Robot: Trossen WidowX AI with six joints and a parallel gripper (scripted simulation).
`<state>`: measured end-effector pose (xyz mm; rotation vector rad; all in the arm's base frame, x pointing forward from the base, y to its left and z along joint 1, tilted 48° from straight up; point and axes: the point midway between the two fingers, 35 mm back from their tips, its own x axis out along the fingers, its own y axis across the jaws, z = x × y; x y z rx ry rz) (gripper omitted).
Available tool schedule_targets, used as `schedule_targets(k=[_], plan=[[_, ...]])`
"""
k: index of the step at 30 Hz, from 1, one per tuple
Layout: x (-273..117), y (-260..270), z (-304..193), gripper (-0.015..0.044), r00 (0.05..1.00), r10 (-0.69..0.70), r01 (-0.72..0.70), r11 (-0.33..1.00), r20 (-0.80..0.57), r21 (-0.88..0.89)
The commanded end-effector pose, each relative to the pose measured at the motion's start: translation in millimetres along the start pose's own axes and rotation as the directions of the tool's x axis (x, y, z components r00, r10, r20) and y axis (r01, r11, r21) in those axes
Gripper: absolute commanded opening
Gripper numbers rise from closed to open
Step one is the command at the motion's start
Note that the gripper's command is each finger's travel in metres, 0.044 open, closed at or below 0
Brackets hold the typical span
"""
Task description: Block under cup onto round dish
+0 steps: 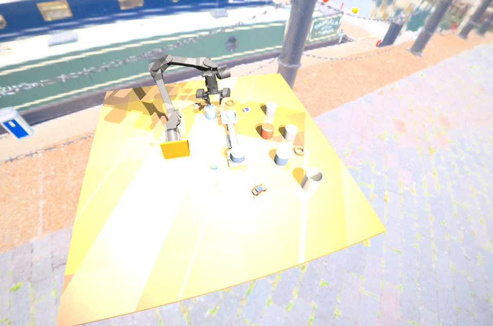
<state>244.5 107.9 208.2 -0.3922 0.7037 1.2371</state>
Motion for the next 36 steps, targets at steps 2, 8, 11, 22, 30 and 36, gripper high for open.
schedule_targets(k=[2,8,11,22,30,36], plan=[[-3,-10,-3,0.0260,1.000,-0.004,0.005,0.986,-0.008,0.167],[-6,-20,-8,0.0260,1.000,-0.003,0.008,0.931,-0.013,0.364],[-8,-25,-10,0.0260,1.000,-0.003,0.009,0.889,-0.015,0.458],[-14,-44,-22,0.0260,1.000,0.003,0.009,0.669,-0.015,0.744],[-19,-57,-33,0.0260,0.999,0.001,0.036,0.499,-0.042,0.866],[-20,-63,-38,0.0260,0.999,0.016,0.035,0.318,-0.043,0.947]])
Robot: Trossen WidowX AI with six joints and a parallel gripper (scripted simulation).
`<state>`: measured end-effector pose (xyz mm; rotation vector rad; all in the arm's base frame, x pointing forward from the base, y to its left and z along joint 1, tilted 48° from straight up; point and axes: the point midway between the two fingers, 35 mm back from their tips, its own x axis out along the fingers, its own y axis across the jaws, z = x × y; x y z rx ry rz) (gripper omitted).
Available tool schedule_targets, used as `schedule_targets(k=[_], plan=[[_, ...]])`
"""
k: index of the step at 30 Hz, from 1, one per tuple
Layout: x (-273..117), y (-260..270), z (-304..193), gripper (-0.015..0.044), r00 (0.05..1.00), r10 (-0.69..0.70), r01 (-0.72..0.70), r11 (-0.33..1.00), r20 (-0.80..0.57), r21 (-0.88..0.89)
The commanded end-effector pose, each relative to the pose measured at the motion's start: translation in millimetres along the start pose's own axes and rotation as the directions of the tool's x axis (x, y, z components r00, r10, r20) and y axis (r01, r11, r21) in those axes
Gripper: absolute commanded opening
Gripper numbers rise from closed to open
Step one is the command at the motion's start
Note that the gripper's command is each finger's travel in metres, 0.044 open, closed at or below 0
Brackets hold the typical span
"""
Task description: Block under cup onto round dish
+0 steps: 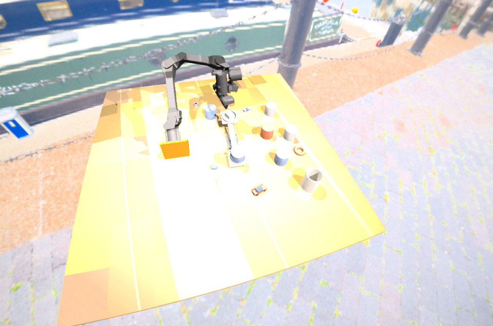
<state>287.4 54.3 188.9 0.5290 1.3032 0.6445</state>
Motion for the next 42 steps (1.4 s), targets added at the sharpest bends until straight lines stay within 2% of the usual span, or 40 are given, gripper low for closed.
schedule_targets(k=[1,13,25,33,42], plan=[[-1,-5,3,0.0260,1.000,0.001,0.001,0.991,-0.010,0.132],[-3,-20,9,0.0260,0.999,0.022,0.000,0.856,-0.037,0.516],[-6,-35,14,0.0260,0.997,0.049,0.021,0.581,-0.060,0.814],[-7,-45,16,0.0260,0.995,0.067,0.043,0.362,-0.072,0.931],[0,-45,16,0.0260,0.995,0.068,0.043,0.357,-0.072,0.933]])
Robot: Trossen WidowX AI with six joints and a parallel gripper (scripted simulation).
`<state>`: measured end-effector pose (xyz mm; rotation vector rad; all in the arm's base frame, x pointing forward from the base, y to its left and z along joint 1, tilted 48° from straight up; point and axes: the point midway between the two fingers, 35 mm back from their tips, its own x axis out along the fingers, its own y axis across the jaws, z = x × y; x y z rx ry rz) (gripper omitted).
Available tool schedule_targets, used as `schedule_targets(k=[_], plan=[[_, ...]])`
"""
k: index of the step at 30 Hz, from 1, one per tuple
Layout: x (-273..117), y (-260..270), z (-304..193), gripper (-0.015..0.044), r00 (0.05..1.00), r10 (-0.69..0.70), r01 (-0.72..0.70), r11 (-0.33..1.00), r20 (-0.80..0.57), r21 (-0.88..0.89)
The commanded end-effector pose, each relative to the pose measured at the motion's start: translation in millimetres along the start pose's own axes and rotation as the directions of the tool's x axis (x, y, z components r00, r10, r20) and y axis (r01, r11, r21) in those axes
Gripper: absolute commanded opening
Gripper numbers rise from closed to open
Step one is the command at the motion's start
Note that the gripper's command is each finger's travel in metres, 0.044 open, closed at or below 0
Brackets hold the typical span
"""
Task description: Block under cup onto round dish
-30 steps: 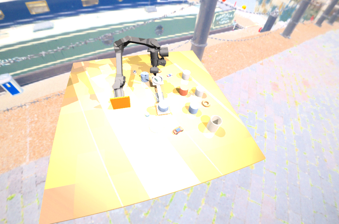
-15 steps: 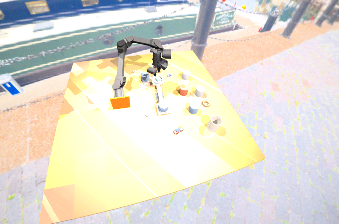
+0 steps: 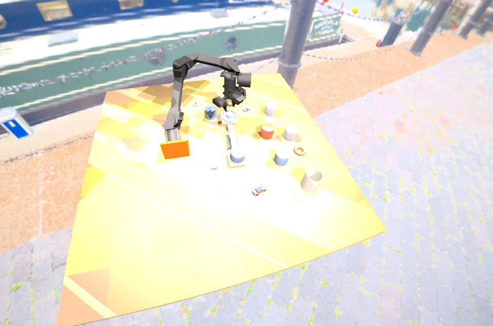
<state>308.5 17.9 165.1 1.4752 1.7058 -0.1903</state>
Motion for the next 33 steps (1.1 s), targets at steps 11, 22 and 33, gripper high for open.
schedule_targets(k=[11,22,33], plan=[[22,1,0,0.0260,1.000,0.002,-0.002,1.000,-0.003,0.007],[40,1,0,0.0260,1.000,0.002,-0.002,1.000,-0.003,0.007],[50,1,-1,0.0181,1.000,0.003,-0.003,1.000,-0.005,0.006]])
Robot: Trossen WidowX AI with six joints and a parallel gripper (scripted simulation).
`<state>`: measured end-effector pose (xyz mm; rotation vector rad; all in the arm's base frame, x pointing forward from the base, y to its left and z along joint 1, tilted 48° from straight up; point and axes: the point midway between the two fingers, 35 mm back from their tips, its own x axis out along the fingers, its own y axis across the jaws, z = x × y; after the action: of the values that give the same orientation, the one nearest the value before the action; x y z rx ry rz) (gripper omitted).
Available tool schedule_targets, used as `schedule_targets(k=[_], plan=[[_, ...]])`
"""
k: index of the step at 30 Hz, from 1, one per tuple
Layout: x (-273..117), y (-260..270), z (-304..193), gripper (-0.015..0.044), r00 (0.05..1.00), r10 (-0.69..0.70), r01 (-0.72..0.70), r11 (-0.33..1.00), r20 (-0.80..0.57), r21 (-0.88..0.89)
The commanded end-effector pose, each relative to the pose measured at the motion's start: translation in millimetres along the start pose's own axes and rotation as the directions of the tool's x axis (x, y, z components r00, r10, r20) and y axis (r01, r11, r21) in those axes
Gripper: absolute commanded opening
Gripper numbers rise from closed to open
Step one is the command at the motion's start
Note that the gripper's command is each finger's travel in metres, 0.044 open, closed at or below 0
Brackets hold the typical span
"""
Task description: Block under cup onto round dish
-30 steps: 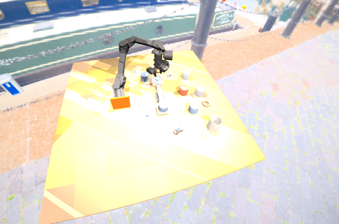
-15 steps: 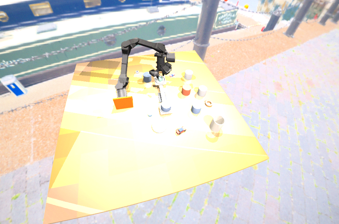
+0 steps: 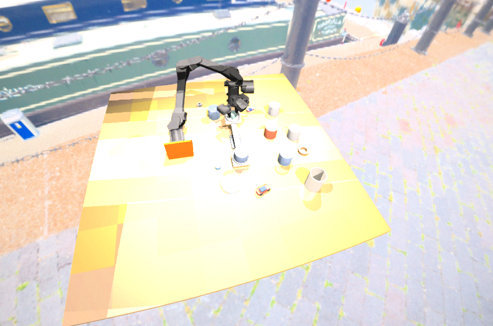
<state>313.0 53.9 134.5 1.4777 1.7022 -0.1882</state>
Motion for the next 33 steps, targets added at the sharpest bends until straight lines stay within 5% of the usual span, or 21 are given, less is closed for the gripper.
schedule_targets(k=[1,10,15,27,33], plan=[[3,-2,0,0.0175,1.000,-0.001,0.001,1.000,-0.005,0.007],[3,-2,0,0.0115,1.000,-0.001,0.001,1.000,-0.005,0.007],[-13,0,1,0.0000,1.000,0.009,-0.009,1.000,0.005,0.028],[-87,-3,0,0.0000,0.997,0.054,-0.060,0.990,0.048,0.130],[-91,-5,4,0.0000,0.997,0.057,-0.064,0.988,0.053,0.137]])
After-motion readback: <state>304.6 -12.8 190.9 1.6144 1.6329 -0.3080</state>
